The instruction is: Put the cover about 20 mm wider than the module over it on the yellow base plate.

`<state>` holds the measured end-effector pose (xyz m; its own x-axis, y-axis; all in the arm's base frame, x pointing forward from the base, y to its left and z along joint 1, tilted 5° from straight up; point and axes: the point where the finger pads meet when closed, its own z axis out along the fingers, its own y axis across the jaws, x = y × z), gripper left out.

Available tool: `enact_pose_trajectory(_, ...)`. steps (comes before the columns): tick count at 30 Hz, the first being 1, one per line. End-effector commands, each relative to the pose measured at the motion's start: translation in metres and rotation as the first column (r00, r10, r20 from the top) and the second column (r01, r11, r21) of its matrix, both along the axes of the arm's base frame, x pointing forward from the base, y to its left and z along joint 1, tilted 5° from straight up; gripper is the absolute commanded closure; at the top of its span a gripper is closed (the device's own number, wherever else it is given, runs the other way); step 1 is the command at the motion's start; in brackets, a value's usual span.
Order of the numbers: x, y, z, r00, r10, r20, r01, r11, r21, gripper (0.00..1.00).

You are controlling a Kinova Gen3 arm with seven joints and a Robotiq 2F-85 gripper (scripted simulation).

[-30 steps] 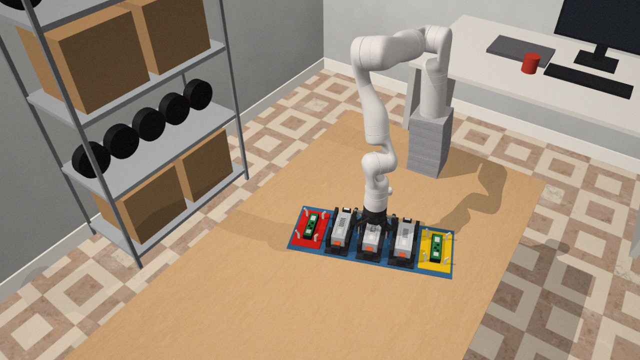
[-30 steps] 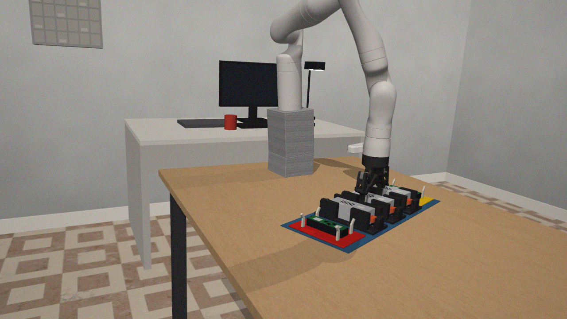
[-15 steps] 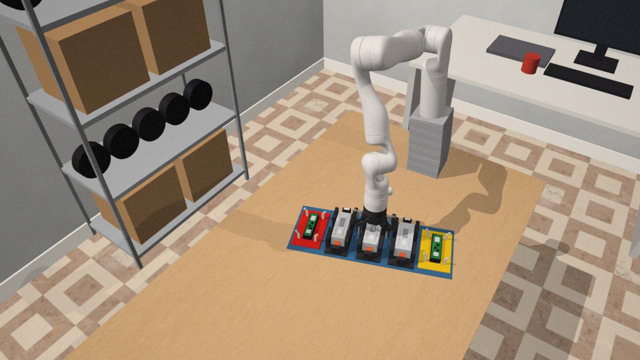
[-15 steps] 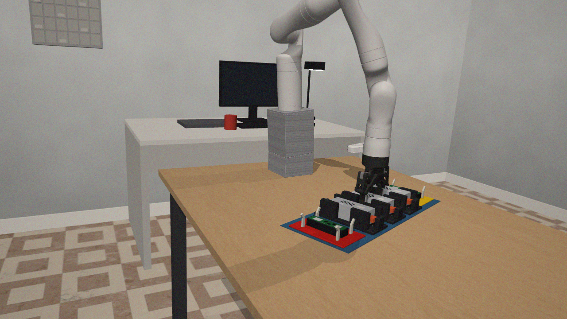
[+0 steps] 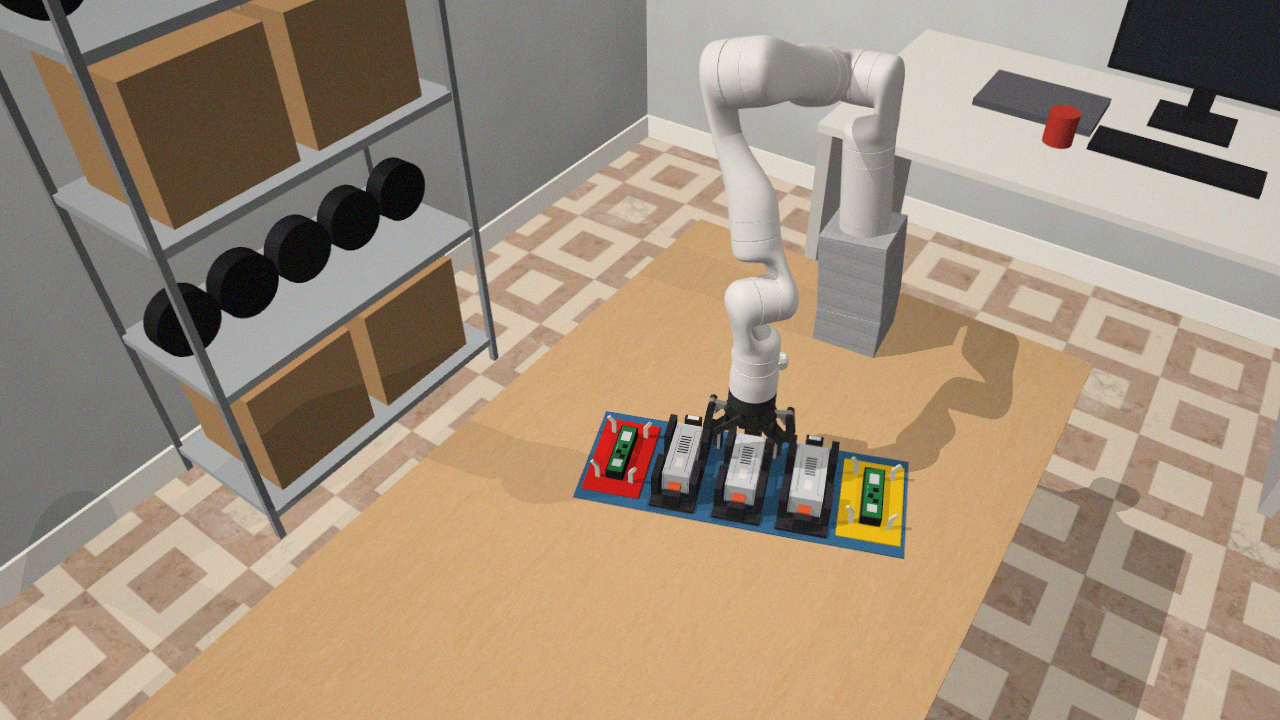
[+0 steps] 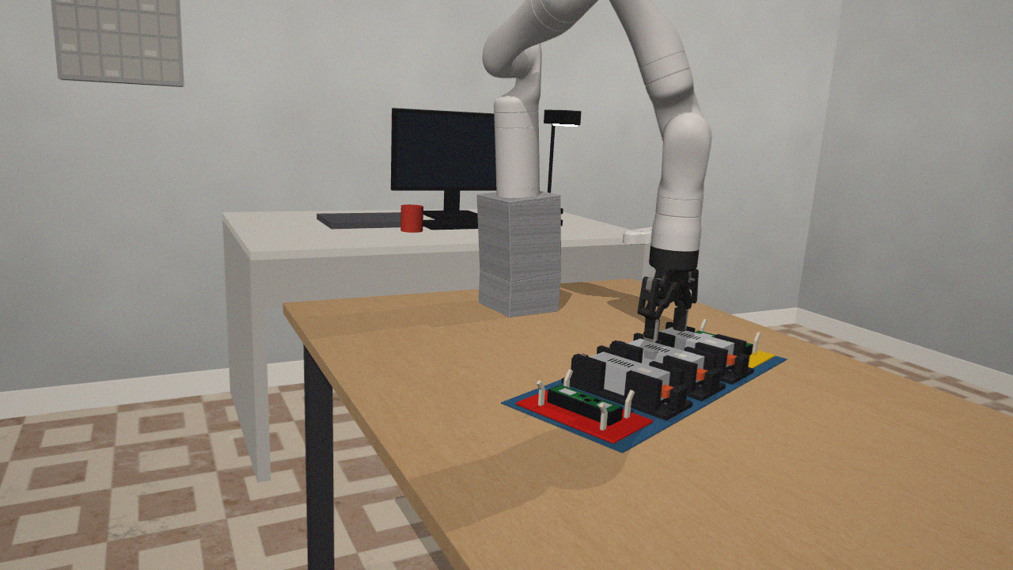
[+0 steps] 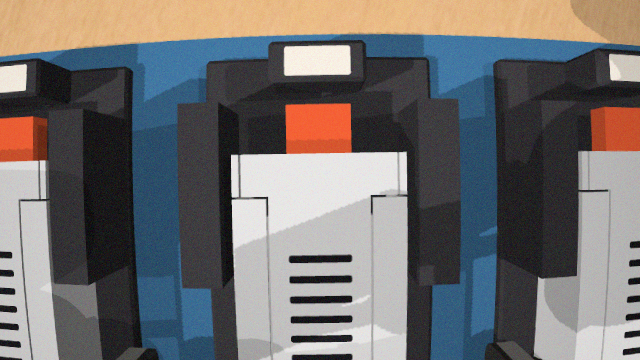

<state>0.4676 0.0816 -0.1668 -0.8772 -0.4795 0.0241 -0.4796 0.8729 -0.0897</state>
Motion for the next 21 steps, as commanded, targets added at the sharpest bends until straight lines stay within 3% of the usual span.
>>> enact_pose_trajectory(1,0.000,0.001,0.014,1.000,0.000,0.001,0.000,1.000,0.001,0.00)
enact_pose_trajectory(7,0.000,0.001,0.014,1.000,0.000,0.001,0.000,1.000,0.001,0.00)
enact_pose_trajectory(17,-0.001,0.006,0.068,1.000,0.000,0.001,0.000,1.000,0.001,0.00)
enact_pose_trajectory(21,-0.001,0.006,0.068,1.000,0.000,0.001,0.000,1.000,0.001,0.00)
